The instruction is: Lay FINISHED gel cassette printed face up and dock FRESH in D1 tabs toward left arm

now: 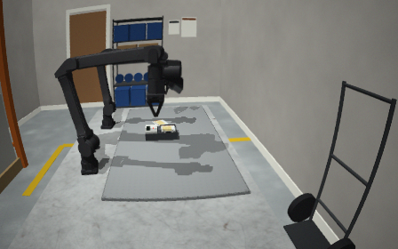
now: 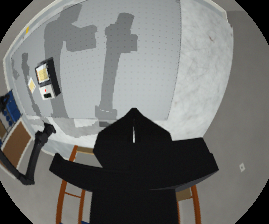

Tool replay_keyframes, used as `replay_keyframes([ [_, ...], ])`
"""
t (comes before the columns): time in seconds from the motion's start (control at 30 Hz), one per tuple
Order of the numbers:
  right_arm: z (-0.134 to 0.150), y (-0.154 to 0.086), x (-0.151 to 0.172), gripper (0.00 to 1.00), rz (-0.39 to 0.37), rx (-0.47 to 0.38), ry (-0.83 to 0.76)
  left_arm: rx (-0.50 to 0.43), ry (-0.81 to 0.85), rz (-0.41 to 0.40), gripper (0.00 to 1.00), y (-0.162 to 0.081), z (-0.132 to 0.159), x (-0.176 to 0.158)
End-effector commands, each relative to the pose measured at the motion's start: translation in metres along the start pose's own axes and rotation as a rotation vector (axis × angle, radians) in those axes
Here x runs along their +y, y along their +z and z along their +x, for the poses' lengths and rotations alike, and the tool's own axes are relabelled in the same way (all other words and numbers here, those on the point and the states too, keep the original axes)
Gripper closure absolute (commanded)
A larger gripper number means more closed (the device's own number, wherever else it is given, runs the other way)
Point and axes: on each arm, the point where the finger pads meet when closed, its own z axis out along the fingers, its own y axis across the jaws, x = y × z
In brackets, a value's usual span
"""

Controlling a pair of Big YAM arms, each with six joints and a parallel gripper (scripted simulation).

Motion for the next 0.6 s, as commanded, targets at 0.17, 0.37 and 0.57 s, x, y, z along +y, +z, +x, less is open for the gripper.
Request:
replay_keyframes([
  [0.17, 0.006, -0.005, 0.002, 1.0, -0.001, 0.0, 0.008, 0.004, -0.02, 0.0, 1.0, -0.003, 0.008, 0.005],
  [0.37, 0.006, -0.005, 0.002, 1.0, -0.001, 0.0, 0.008, 0.005, -0.016, -0.001, 1.0, -0.008, 0.013, 0.006],
  [0.57, 0.006, -0.005, 0.002, 1.0, -0.001, 0.0, 0.008, 0.005, -0.016, -0.001, 1.0, -0.015, 0.019, 0.006],
])
